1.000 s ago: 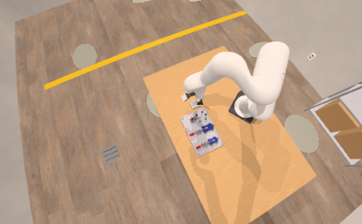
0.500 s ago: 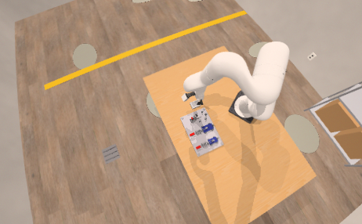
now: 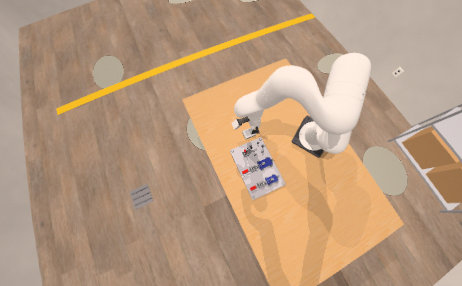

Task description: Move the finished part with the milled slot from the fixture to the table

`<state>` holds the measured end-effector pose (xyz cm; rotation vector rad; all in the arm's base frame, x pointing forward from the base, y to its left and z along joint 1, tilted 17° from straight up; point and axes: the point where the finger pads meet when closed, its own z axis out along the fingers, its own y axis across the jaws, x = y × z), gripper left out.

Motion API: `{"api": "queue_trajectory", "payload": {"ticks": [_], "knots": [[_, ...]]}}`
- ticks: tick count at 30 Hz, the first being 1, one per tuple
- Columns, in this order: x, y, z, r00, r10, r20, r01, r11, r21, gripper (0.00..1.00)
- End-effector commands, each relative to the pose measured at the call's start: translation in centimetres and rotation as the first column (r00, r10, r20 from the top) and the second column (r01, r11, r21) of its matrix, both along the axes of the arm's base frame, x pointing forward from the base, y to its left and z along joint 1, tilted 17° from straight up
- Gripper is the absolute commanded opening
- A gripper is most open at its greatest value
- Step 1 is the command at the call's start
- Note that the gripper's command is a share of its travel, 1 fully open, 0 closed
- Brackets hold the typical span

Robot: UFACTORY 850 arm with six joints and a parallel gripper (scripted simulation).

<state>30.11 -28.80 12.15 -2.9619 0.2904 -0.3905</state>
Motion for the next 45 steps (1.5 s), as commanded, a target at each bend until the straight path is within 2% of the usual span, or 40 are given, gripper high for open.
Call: {"api": "queue_trajectory", "payload": {"ticks": [1,6,21,28,45], "knots": [[-0.2,-0.2,0.9,1.000,0.000,0.001,0.000,1.000,-0.001,0.95],[-0.4,-0.2,1.6,1.000,0.000,0.001,0.000,1.000,-0.001,0.95],[-1.9,-0.8,6.7,1.000,0.000,0.000,0.000,1.000,-0.001,0.95],[-2.2,-1.0,8.0,1.000,0.000,0.000,0.000,1.000,-0.001,0.95],[-2.4,-1.1,8.6,1.000,0.000,0.000,0.000,1.000,-0.001,0.95]]}}
